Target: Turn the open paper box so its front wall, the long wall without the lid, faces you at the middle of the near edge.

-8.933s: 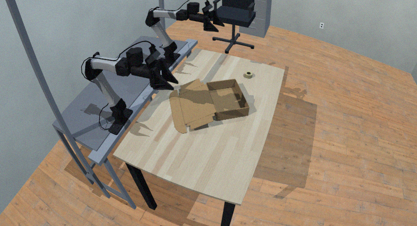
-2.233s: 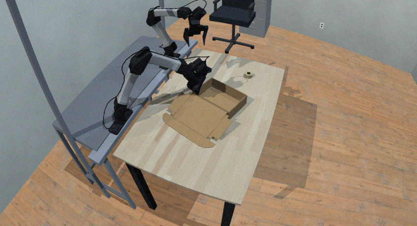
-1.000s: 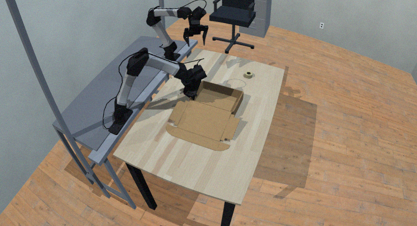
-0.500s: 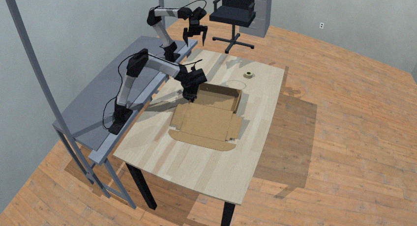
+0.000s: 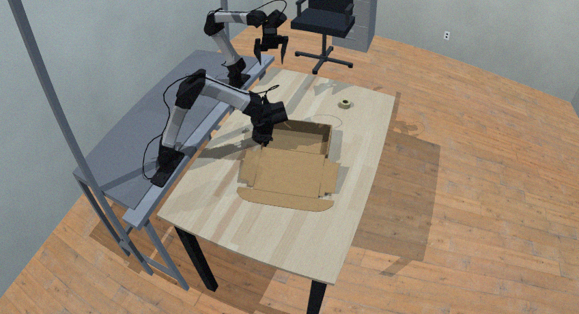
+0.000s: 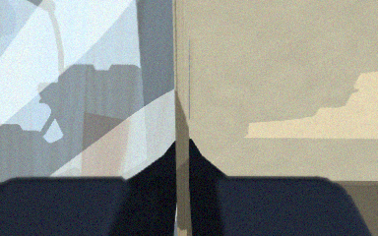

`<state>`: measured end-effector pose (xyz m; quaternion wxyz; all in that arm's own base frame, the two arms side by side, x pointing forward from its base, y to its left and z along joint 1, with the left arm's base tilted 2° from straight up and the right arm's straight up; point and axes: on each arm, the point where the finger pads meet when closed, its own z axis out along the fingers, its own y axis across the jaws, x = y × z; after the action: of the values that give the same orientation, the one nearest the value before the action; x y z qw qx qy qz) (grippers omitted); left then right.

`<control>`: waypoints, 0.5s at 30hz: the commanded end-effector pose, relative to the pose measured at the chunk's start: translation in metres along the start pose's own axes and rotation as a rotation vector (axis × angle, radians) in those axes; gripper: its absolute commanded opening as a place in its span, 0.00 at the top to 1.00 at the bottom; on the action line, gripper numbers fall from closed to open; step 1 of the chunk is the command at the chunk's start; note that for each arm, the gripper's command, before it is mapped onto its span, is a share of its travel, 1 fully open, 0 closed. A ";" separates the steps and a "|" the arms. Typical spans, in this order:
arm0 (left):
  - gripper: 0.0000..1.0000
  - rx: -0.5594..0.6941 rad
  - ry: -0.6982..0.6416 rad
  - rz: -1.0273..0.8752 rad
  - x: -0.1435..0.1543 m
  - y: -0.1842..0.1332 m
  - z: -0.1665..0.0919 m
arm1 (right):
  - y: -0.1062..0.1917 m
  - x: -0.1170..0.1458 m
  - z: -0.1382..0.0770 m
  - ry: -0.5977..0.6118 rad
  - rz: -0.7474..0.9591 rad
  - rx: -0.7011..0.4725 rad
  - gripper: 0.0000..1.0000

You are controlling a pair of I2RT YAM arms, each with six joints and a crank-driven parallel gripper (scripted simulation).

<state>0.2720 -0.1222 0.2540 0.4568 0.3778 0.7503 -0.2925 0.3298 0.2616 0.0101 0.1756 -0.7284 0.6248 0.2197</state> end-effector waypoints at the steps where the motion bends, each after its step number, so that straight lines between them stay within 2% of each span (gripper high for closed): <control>1: 0.00 0.001 -0.020 0.030 -0.010 0.001 -0.001 | -0.009 -0.006 -0.009 -0.018 -0.063 -0.005 1.00; 15: 0.00 0.001 -0.020 0.030 -0.010 0.001 -0.001 | -0.011 0.010 -0.017 -0.017 -0.143 -0.063 1.00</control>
<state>0.2720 -0.1222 0.2540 0.4568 0.3778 0.7503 -0.2925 0.3362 0.2424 0.0108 0.1624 -0.7636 0.5815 0.2287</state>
